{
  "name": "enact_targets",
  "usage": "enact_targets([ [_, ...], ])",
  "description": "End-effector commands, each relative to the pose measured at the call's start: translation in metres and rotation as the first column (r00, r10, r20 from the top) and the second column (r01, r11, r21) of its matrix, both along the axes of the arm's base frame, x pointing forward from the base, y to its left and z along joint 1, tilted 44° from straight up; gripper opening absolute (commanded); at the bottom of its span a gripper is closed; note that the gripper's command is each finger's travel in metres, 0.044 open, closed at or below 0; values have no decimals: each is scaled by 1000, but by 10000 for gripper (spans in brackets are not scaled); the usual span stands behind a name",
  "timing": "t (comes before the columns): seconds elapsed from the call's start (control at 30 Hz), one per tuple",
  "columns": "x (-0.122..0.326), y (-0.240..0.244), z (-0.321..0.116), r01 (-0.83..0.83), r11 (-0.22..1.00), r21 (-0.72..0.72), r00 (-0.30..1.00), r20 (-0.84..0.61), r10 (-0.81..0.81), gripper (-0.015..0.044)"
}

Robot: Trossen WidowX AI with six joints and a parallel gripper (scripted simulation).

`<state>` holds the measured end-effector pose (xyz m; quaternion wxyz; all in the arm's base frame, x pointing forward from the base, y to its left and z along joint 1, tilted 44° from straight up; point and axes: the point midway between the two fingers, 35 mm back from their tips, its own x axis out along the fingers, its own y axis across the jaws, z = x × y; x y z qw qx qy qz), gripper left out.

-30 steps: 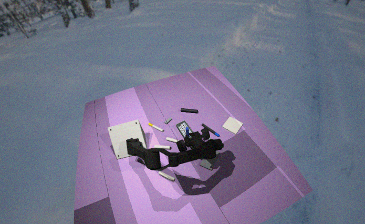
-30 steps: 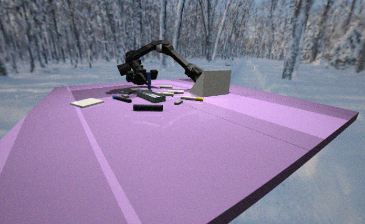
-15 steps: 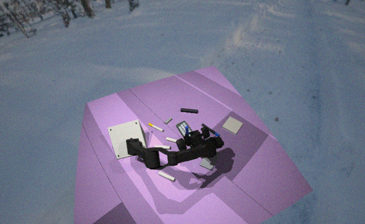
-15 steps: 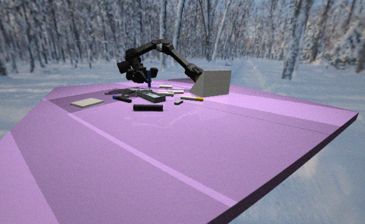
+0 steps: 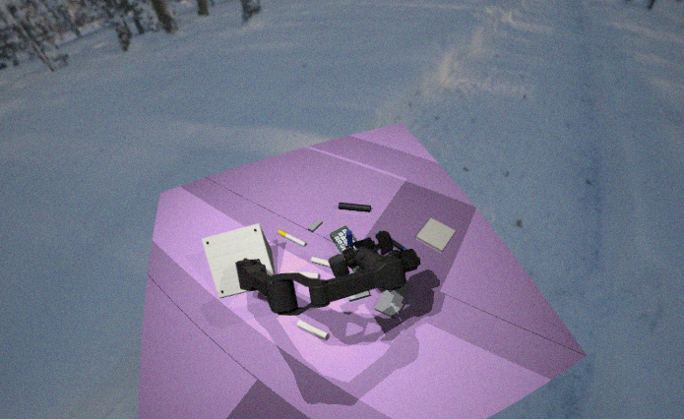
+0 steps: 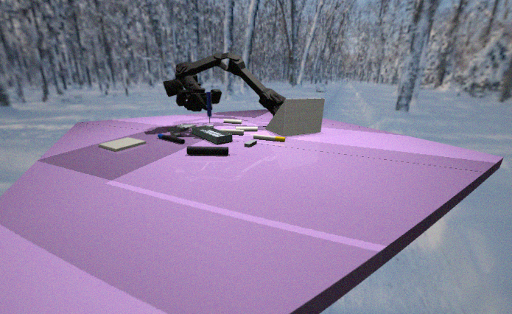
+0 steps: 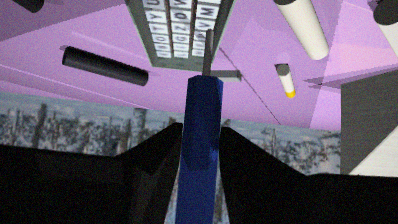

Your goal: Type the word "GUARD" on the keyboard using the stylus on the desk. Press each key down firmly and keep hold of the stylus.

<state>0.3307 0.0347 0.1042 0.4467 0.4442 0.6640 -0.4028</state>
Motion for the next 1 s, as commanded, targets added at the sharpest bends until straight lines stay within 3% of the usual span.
enact_targets([
  [0.0,5,3,-1,2,1000,1,1000,1,-2,0],
  [0.33,32,21,-8,11,1000,4,1000,4,-11,0],
  [0.77,33,7,-22,11,1000,3,1000,4,-11,0],
  [0.87,34,6,-25,11,1000,3,1000,4,-11,79],
  [0.97,34,5,-26,11,1000,3,1000,4,-11,81],
])
